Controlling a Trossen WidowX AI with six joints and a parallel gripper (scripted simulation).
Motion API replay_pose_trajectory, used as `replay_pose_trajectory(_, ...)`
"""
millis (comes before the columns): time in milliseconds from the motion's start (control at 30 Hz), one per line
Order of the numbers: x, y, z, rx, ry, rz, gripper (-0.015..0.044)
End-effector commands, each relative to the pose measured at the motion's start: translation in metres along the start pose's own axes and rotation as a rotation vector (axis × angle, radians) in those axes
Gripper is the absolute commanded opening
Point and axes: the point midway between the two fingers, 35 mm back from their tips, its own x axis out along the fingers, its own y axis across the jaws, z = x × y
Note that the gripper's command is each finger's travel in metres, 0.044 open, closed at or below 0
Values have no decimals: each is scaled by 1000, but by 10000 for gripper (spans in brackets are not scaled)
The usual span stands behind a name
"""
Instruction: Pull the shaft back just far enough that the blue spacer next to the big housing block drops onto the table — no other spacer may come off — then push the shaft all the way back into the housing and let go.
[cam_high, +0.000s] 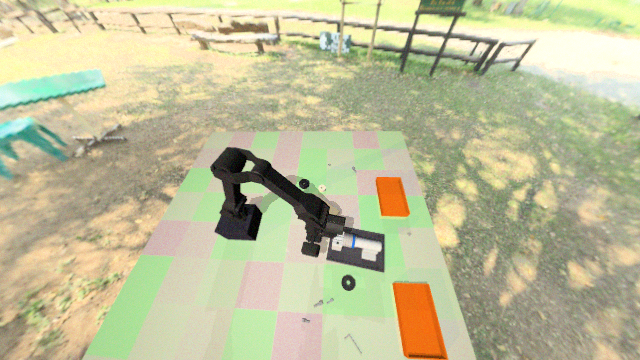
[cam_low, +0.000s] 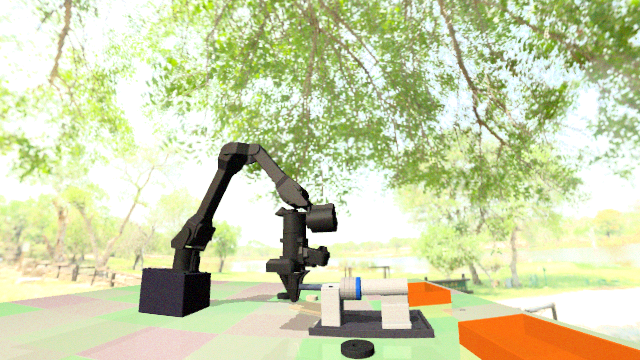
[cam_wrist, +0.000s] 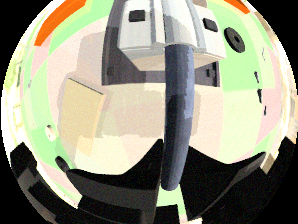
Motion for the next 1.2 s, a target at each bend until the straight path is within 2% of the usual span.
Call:
replay_pose_trajectory(0,1,0,-3,-3,6,2,0)
replay_pose_trajectory(1167,1,0,-6,-3,6,2,0)
